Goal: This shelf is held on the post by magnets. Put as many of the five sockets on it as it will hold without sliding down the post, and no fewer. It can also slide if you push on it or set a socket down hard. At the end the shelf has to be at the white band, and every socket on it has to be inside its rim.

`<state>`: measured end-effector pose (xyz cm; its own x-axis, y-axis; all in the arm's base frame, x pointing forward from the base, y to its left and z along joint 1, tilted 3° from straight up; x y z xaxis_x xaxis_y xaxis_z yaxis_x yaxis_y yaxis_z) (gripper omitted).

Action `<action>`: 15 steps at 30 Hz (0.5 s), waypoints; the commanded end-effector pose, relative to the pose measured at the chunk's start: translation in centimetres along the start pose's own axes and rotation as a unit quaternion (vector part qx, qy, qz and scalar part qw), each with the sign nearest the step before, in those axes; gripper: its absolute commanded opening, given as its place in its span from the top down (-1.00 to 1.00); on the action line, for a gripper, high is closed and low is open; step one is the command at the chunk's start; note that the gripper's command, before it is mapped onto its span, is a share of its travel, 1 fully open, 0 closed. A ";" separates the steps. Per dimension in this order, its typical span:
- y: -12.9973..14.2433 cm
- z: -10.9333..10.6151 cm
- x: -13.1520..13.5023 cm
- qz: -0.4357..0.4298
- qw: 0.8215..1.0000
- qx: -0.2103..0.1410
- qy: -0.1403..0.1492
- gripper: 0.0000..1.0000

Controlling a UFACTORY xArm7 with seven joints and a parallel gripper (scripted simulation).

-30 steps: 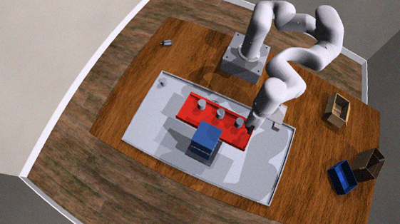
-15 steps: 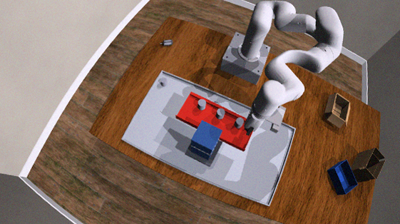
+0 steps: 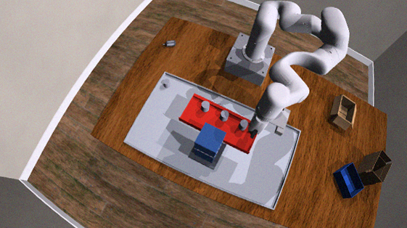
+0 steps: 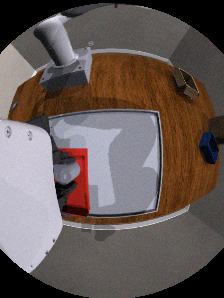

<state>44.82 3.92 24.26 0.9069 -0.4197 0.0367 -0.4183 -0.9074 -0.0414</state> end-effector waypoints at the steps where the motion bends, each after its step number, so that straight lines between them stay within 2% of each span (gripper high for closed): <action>1: 0.0 -0.2 0.1 0.000 1.000 0.001 0.002 1.00; 15: 0.0 0.1 0.1 0.000 1.000 0.001 0.002 1.00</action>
<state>44.84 3.92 24.12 0.9069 -0.4197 0.0370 -0.4183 -0.9074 -0.0415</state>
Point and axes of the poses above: the point where the finger pads meet when closed, its own z axis out along the fingers, its own x axis across the jaws, y = z × x, the point moved 9 cm from there along -z, back along the fingers, and after that the axes turned 12 degrees about z, right-handed, at the moved point
